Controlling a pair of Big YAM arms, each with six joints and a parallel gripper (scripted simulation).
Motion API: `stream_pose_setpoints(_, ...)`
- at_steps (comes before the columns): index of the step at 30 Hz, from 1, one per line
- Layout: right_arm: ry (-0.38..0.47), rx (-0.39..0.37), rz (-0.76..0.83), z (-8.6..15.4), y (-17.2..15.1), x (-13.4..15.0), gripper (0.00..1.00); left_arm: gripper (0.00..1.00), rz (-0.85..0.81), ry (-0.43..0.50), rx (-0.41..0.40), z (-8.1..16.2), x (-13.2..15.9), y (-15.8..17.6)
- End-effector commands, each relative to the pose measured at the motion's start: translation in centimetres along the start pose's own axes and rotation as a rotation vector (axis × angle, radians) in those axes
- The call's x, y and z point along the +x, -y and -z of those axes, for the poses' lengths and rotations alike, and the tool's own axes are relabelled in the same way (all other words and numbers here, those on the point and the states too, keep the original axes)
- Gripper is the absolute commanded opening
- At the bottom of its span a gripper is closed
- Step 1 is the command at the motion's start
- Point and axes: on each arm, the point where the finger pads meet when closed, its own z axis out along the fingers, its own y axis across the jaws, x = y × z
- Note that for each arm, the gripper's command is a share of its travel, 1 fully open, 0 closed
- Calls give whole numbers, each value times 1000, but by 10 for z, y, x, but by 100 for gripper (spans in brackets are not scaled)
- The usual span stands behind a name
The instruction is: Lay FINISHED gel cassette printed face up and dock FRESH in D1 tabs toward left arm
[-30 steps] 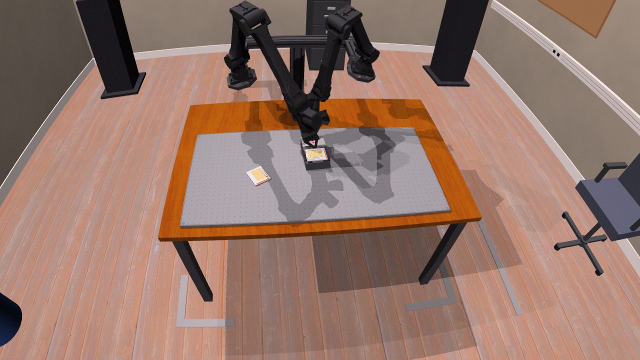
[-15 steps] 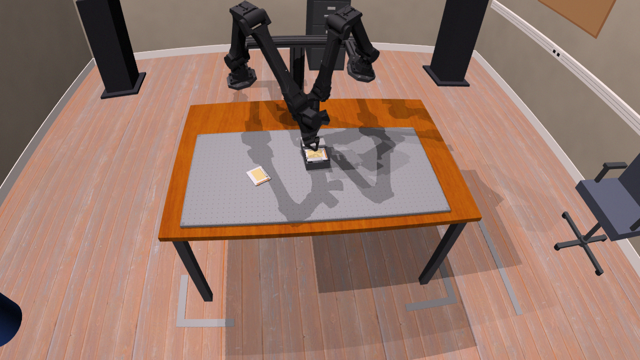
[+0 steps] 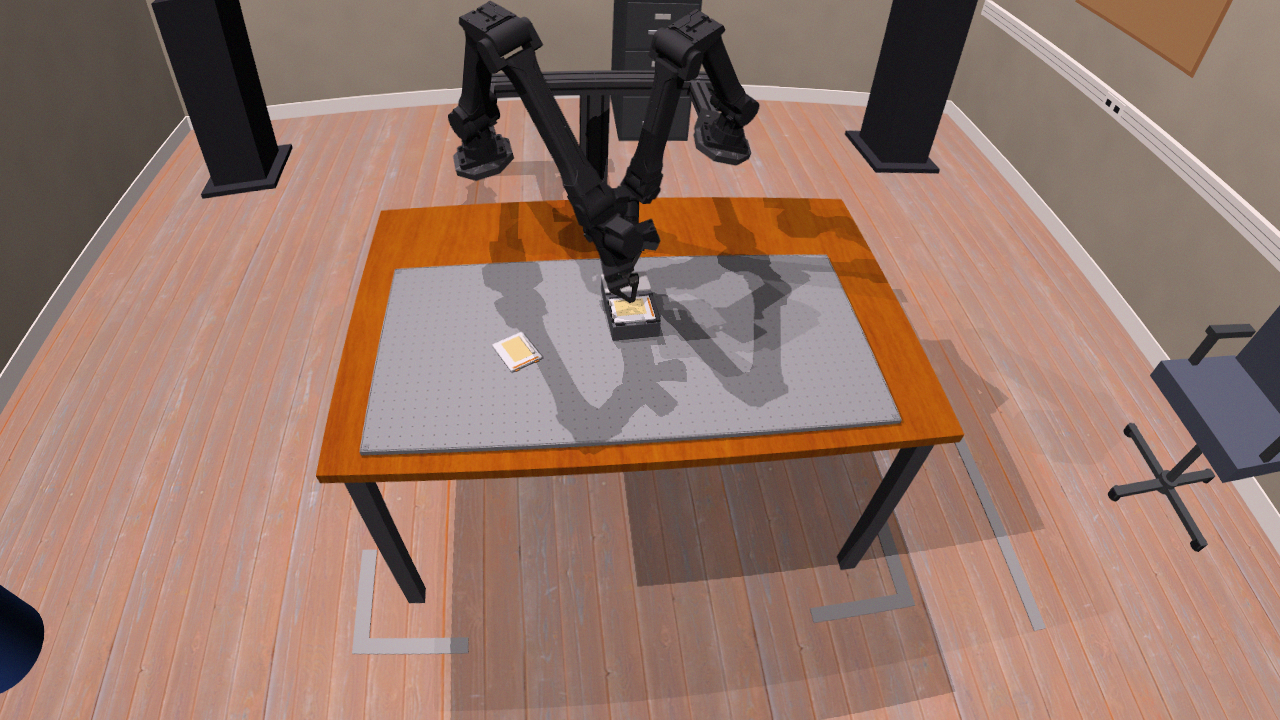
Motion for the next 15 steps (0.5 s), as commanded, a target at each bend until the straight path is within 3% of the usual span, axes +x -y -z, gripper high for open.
stream_pose_setpoints(1, 1, -1, 5, -5, 3, -1, 98, 0, -61, -76, 104, -26, 39, 48)
stream_pose_setpoints(15, -4, -10, 7, -7, 2, 0, 98, 0, -61, -76, 104, -26, 39, 48)
